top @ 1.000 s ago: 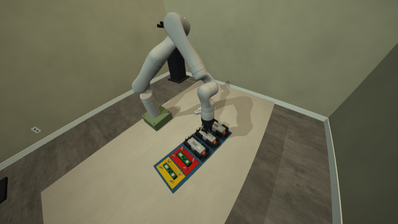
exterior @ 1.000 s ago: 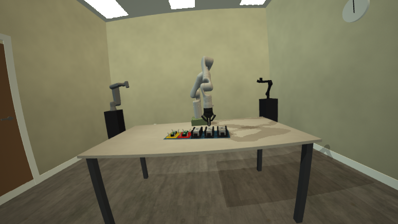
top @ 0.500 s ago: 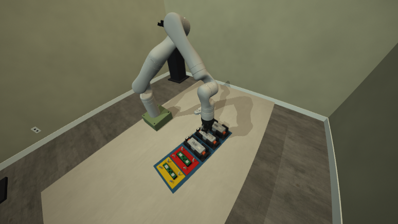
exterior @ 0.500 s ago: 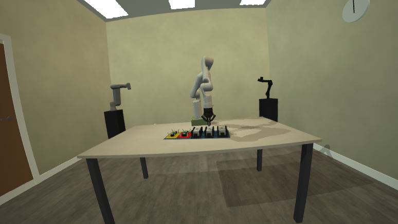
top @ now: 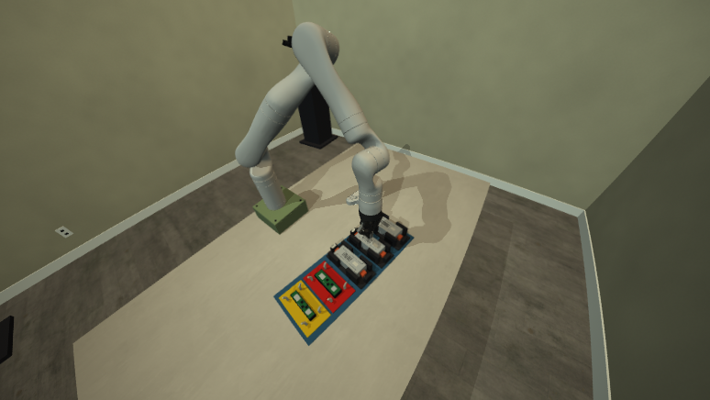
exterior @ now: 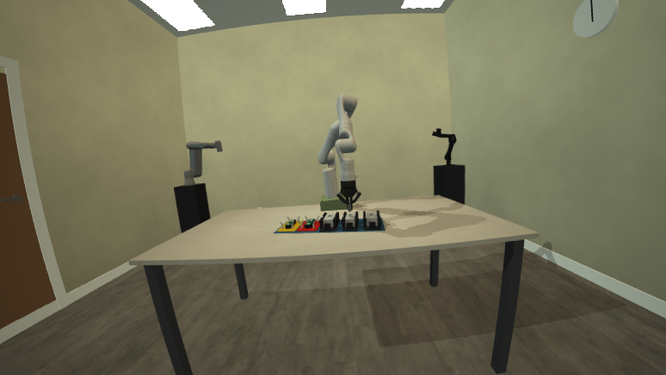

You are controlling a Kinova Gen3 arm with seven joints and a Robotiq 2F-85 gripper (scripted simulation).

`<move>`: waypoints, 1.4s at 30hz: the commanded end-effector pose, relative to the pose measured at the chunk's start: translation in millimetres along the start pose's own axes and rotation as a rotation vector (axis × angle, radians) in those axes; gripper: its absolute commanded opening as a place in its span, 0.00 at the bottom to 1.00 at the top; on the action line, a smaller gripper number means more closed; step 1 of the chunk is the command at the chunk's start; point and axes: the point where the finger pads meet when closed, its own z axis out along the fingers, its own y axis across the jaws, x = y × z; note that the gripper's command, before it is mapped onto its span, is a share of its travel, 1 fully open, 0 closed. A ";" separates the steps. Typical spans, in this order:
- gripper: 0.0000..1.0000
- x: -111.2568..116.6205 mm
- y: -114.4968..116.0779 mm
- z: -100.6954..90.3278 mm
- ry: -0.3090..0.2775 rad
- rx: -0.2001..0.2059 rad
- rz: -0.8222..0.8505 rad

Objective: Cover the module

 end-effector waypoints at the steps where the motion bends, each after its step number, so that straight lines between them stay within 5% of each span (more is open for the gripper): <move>1: 0.00 -0.5 0.2 -0.7 -0.002 -0.001 0.000; 2: 0.00 -0.5 0.2 -0.7 -0.002 -0.001 0.000; 3: 1.00 -0.5 0.2 -0.7 -0.002 -0.001 0.000; 42: 1.00 -0.5 0.3 5.3 -0.002 -0.001 0.000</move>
